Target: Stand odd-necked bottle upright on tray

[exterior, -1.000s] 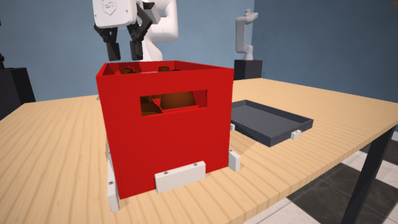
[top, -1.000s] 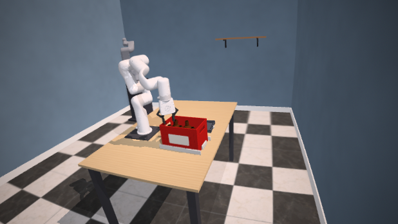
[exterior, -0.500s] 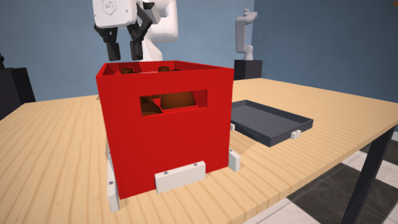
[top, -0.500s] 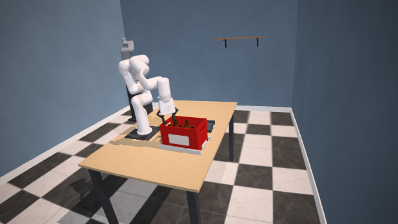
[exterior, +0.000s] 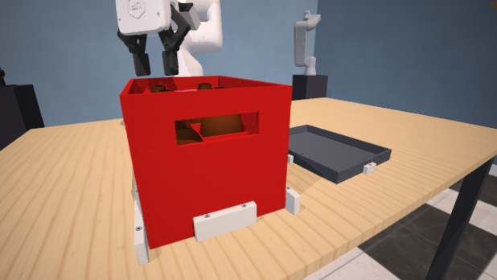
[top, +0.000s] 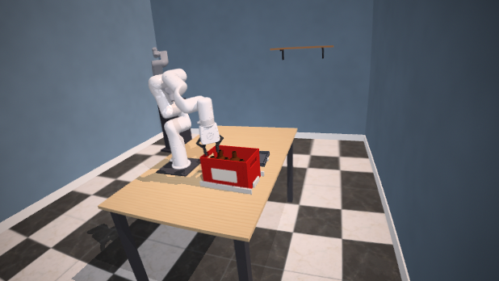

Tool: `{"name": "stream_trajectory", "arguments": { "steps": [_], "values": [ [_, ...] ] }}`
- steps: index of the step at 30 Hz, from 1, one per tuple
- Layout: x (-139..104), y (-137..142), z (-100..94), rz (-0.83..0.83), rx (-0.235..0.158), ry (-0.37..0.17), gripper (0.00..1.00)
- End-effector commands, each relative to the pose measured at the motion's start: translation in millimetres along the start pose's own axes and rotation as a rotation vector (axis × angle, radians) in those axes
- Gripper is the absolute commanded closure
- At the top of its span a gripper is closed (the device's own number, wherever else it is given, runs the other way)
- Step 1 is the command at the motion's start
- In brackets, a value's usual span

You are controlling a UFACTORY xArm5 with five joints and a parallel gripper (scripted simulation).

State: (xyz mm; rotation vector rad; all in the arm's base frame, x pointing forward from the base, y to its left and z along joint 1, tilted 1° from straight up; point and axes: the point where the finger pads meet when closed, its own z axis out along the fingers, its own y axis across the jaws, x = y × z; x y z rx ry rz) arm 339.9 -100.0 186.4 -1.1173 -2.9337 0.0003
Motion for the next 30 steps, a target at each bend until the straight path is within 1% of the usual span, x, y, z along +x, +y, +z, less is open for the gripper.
{"name": "stream_trajectory", "arguments": {
  "steps": [1, 22, 30],
  "values": [
    [-0.9, 0.4, -1.3, 0.000, -0.002, -0.003, 0.35],
    [-0.9, 0.4, -1.0, 0.000, -0.002, -0.003, 0.35],
    [-0.9, 0.4, 1.7, 0.000, -0.002, -0.003, 0.35]
  ]
}}
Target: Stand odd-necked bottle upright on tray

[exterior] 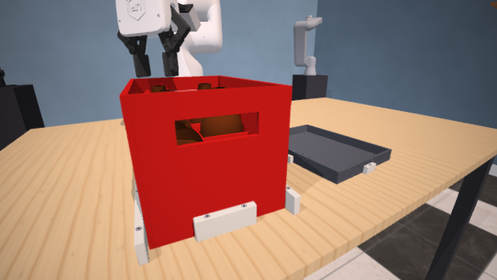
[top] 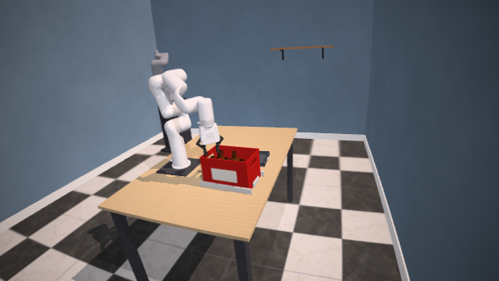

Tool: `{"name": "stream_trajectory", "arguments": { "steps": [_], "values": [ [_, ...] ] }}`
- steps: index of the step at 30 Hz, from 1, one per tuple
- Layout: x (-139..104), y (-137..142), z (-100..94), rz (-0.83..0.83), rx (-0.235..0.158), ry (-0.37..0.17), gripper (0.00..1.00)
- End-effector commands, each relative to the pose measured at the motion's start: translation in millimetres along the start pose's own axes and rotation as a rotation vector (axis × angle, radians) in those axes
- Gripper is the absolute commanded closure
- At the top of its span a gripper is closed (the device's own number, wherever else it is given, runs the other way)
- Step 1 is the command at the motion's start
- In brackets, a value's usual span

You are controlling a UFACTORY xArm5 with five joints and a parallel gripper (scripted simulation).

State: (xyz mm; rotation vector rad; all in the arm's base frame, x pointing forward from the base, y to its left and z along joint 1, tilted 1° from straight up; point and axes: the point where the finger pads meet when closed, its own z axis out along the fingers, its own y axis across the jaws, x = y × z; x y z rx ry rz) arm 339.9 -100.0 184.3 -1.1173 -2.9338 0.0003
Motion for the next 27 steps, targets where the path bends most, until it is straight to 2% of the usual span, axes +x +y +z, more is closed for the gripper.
{"name": "stream_trajectory", "arguments": {
  "steps": [1, 27],
  "values": [
    [-1, 0, 0.3, 0.000, -0.001, -0.003, 0.35],
    [-1, 0, 24.7, 0.000, -0.002, -0.003, 0.35]
  ]
}}
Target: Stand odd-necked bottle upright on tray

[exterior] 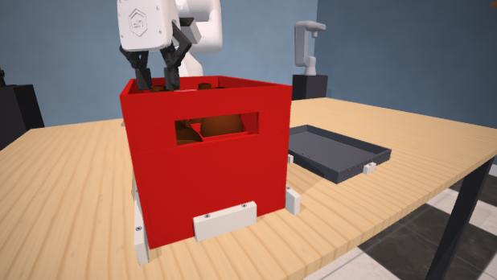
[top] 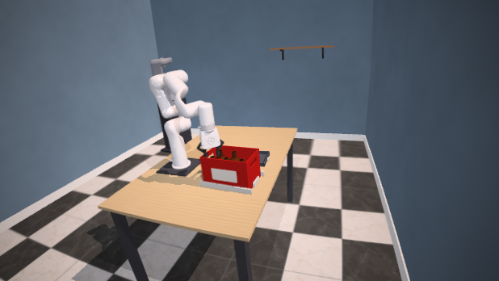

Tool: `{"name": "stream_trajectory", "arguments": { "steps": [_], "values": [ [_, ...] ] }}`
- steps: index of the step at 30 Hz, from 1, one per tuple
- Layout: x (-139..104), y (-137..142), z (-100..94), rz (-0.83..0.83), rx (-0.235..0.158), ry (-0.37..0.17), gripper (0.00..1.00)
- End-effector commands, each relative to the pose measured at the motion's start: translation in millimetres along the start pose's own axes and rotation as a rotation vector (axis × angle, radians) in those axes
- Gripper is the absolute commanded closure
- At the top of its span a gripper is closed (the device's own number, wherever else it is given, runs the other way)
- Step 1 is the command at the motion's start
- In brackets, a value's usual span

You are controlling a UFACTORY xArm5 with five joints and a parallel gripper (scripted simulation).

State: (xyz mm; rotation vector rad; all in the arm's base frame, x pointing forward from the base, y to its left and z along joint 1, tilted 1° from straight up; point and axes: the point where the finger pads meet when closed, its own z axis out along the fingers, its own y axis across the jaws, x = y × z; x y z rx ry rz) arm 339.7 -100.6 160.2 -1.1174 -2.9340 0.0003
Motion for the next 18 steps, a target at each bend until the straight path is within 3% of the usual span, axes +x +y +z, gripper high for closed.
{"name": "stream_trajectory", "arguments": {
  "steps": [1, 18],
  "values": [
    [-1, 0, 1.7, 0.000, -0.001, -0.003, 0.35],
    [-1, 0, 12.5, 0.000, -0.001, -0.003, 0.35]
  ]
}}
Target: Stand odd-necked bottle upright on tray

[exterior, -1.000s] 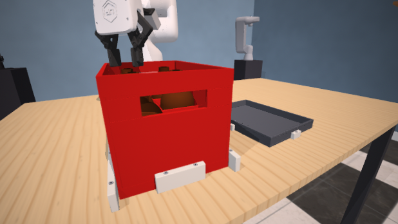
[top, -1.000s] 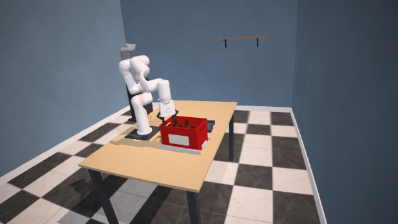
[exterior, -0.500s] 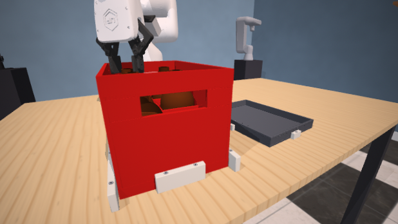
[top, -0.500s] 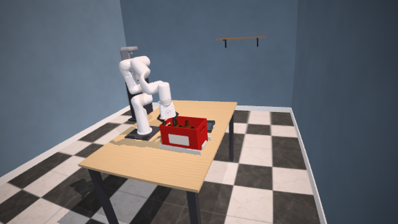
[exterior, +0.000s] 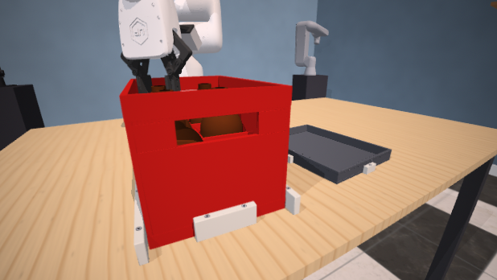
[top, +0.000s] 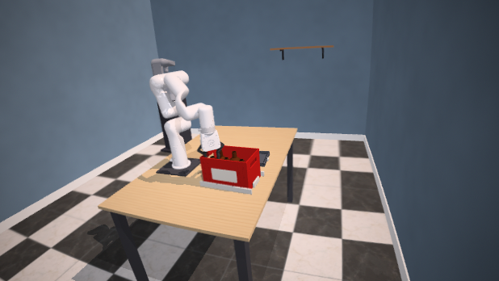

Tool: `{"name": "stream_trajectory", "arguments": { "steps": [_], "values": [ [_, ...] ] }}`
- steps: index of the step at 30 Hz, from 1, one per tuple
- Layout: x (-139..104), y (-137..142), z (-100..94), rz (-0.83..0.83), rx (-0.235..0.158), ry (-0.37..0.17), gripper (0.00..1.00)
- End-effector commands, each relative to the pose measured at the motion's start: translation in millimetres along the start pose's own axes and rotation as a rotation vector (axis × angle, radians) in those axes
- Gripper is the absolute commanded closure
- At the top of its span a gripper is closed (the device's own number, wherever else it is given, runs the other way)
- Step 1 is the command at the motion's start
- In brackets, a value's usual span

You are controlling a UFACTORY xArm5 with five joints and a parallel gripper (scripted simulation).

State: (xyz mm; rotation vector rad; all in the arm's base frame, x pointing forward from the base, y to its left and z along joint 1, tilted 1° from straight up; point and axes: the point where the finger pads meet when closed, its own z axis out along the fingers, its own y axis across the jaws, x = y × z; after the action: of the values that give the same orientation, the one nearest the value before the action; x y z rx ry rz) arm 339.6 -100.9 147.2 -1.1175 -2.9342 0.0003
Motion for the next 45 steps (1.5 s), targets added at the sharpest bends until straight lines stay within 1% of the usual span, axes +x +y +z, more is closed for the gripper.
{"name": "stream_trajectory", "arguments": {
  "steps": [1, 19, 20, 45],
  "values": [
    [-0.9, 0.4, -0.3, 0.000, -0.001, -0.003, 0.35],
    [-0.9, 0.4, 0.2, 0.000, -0.001, -0.003, 0.35],
    [-0.9, 0.4, 0.2, 0.000, -0.001, -0.003, 1.00],
    [-0.9, 0.4, 0.2, 0.000, -0.001, -0.003, 1.00]
  ]
}}
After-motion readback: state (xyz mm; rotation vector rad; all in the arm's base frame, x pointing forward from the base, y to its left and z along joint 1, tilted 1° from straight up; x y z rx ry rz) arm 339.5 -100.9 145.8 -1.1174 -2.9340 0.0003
